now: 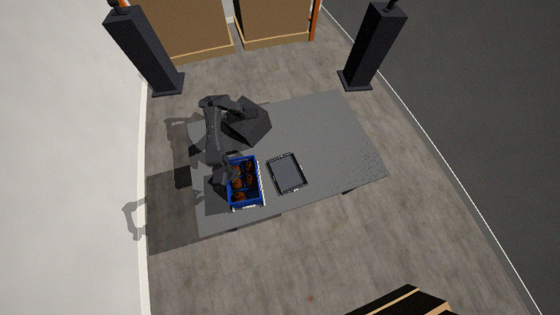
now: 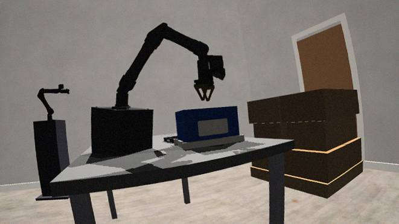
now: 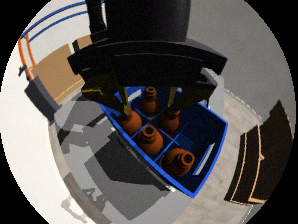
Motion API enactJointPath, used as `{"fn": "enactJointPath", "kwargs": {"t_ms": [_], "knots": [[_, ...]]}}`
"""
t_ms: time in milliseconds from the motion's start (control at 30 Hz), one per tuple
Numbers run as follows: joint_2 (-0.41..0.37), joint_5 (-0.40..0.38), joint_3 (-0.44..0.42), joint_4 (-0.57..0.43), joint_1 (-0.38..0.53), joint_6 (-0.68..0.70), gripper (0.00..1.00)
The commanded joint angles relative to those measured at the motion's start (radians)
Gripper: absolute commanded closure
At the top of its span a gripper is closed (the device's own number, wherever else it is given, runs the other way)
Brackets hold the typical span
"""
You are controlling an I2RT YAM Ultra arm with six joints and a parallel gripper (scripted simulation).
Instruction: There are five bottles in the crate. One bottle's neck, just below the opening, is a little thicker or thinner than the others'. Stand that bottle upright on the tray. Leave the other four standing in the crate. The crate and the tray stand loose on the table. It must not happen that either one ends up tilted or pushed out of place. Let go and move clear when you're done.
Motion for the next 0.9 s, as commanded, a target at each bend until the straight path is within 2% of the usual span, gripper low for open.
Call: {"fn": "enactJointPath", "kwargs": {"t_ms": [0, 233, 267, 867], "knots": [[-0.045, 0.008, 0.042, -0.021, 0.015, 0.006, 0.39], [-0.045, 0.008, 0.042, -0.021, 0.015, 0.006, 0.39], [-0.045, 0.008, 0.042, -0.021, 0.015, 0.006, 1.00], [-0.045, 0.008, 0.042, -0.021, 0.015, 0.005, 1.00]]}}
